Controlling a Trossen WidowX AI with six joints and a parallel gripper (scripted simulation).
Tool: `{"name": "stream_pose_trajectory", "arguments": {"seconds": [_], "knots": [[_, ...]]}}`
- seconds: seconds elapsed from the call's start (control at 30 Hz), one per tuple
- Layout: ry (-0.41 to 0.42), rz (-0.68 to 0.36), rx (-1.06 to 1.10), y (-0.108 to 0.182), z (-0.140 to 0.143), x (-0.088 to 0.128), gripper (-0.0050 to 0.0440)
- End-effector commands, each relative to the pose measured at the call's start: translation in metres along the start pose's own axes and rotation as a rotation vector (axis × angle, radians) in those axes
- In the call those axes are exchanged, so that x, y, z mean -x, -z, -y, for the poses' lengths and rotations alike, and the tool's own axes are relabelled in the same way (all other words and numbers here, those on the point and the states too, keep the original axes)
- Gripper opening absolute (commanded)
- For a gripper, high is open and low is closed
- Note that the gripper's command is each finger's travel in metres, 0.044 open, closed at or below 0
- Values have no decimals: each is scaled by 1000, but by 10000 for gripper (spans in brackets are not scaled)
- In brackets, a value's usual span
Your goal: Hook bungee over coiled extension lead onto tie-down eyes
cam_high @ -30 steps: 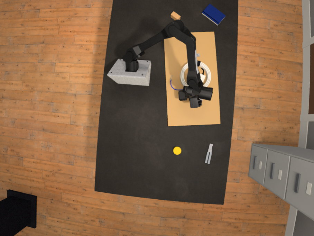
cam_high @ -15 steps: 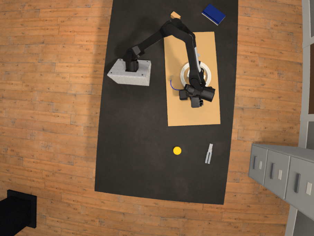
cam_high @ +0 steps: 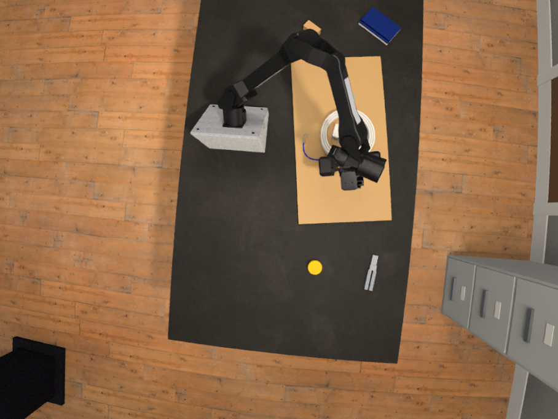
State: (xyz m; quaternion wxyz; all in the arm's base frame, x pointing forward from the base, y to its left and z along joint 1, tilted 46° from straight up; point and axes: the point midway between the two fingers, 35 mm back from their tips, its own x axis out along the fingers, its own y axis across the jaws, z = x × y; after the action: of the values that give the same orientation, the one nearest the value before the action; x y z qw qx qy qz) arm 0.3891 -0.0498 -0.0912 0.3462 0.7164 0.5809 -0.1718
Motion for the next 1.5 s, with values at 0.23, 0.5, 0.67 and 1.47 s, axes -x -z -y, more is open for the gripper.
{"name": "stream_pose_trajectory", "arguments": {"seconds": [0.23, 0.5, 0.67, 1.47], "knots": [[7, 4, 111, 9, 0, 7, 272], [20, 3, 252, 15, 5, 8, 150], [32, 0, 370, 20, 10, 10, 150], [73, -24, 842, 39, 29, 15, 150]]}}
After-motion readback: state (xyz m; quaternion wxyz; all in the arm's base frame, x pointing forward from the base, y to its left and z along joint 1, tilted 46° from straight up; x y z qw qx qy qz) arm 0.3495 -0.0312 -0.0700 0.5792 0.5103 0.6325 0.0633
